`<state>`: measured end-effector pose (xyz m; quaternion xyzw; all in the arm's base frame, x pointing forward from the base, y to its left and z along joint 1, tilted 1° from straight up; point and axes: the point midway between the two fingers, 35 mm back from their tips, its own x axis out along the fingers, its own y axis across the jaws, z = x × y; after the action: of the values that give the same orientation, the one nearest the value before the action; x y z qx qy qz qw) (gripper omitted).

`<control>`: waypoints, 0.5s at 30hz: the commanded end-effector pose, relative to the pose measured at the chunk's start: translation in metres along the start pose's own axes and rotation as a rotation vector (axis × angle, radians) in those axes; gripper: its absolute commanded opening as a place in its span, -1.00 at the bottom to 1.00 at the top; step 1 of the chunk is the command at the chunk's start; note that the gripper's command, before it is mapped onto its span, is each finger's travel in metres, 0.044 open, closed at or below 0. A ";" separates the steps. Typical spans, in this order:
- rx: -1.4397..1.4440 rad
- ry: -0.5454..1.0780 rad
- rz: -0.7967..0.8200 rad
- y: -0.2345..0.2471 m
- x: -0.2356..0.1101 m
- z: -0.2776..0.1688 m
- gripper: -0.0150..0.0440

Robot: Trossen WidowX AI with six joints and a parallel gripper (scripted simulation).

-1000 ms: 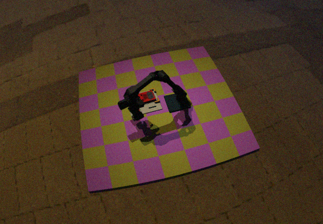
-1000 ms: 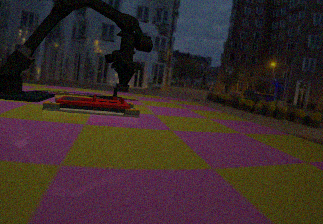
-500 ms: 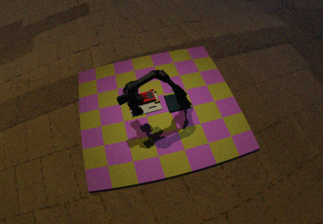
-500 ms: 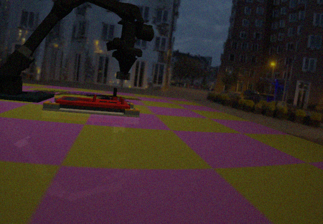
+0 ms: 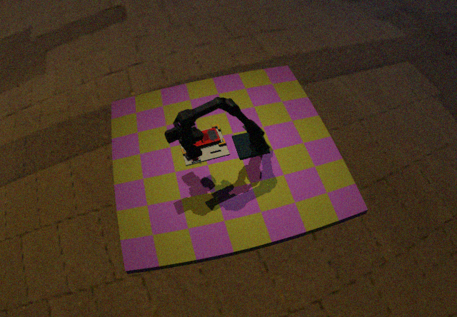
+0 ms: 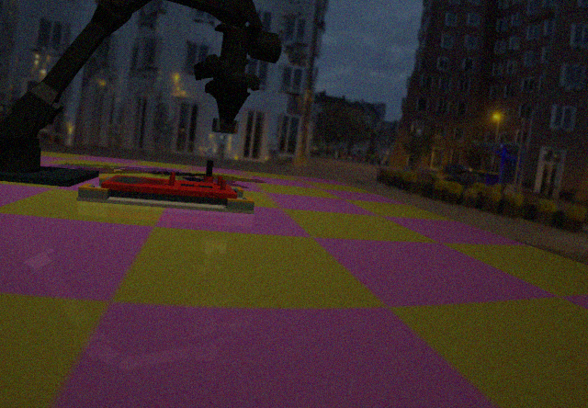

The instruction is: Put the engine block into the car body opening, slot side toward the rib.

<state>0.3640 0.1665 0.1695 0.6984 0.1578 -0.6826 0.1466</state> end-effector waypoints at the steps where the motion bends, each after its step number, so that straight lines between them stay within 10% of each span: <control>1: 0.012 0.000 0.000 0.012 0.003 0.002 -0.49; 15: 0.040 -0.004 0.007 0.050 0.018 0.012 -0.49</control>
<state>0.3740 0.1261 0.1529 0.6985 0.1444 -0.6876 0.1354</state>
